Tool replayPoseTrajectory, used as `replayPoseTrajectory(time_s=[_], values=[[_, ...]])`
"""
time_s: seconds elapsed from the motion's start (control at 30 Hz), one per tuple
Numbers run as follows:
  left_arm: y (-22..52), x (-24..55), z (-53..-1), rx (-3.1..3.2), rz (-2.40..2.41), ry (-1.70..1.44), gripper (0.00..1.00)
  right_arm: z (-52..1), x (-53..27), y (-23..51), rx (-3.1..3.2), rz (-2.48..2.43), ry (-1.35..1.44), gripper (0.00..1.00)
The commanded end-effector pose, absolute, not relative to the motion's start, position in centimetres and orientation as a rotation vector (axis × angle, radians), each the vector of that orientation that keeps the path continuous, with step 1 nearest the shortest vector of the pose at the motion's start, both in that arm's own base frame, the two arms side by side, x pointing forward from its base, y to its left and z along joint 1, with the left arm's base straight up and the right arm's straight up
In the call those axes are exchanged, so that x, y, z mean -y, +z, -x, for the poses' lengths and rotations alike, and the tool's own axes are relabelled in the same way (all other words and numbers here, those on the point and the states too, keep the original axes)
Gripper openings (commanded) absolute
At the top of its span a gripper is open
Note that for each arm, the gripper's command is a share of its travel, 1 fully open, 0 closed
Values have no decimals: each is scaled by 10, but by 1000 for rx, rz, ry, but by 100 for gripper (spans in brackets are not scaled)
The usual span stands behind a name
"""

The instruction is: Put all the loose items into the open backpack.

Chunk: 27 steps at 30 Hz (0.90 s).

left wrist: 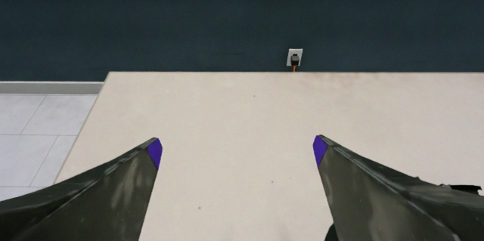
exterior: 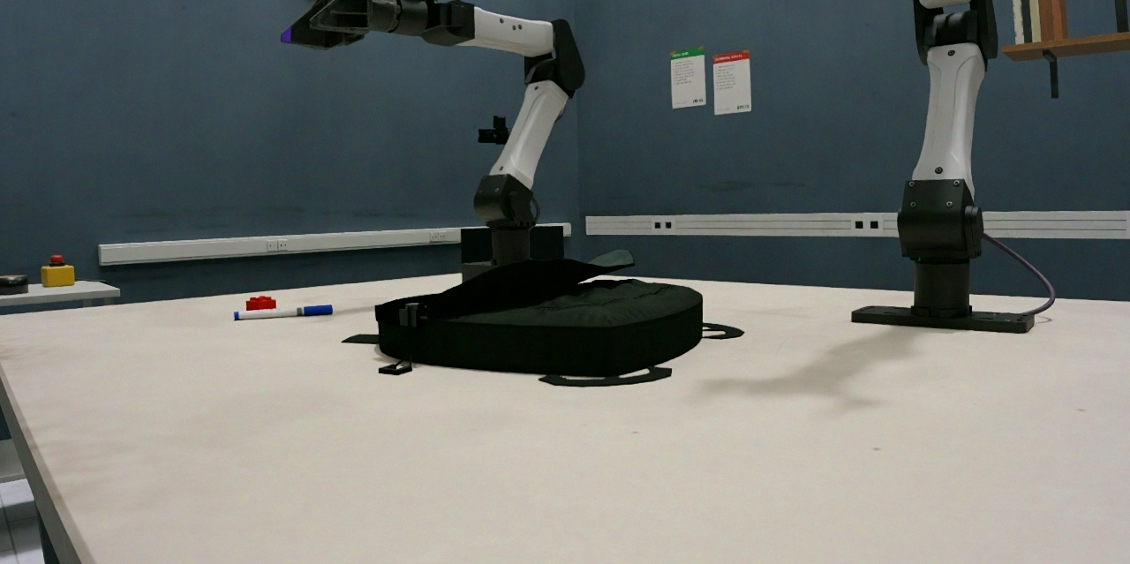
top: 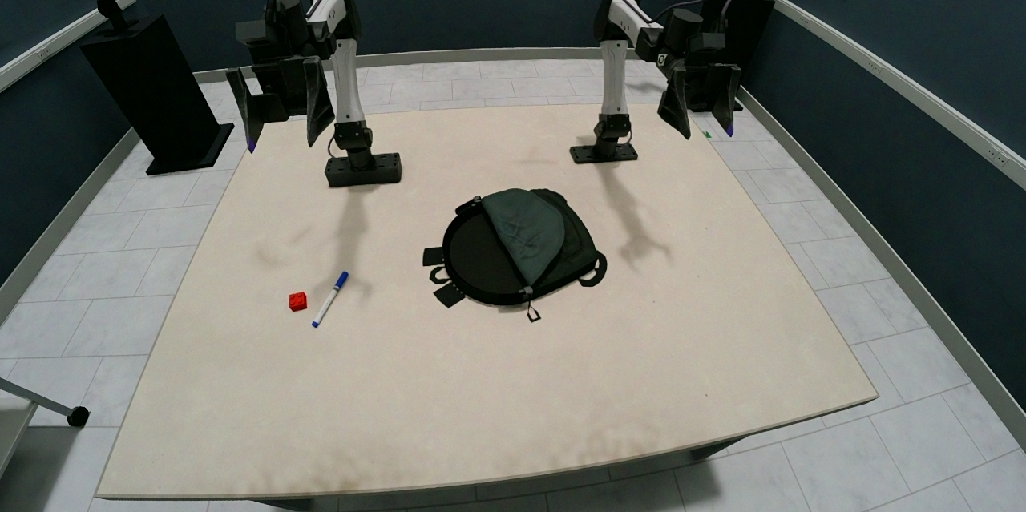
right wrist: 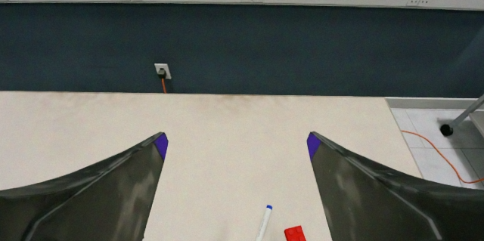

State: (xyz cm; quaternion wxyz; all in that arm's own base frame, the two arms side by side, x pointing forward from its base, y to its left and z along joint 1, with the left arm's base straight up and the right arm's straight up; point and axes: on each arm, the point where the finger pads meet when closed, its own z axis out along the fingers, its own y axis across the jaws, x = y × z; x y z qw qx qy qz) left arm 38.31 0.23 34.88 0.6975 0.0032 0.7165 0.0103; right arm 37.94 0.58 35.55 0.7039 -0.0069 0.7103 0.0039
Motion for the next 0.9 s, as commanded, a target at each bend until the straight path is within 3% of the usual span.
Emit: replayPoseTrajectory(time_s=[0.0,0.53,0.57,0.87], values=[[356,-2,-382,-1579,-5,22,100,-379,-5,362,-1564,15,6,100],[356,-2,-382,-1579,-5,22,100,-379,-5,362,-1564,15,6,100],[356,-2,-382,-1579,-5,22,90,-379,-5,362,-1564,15,6,90],[356,-2,-382,-1579,-5,22,90,-379,-5,362,-1564,15,6,90]])
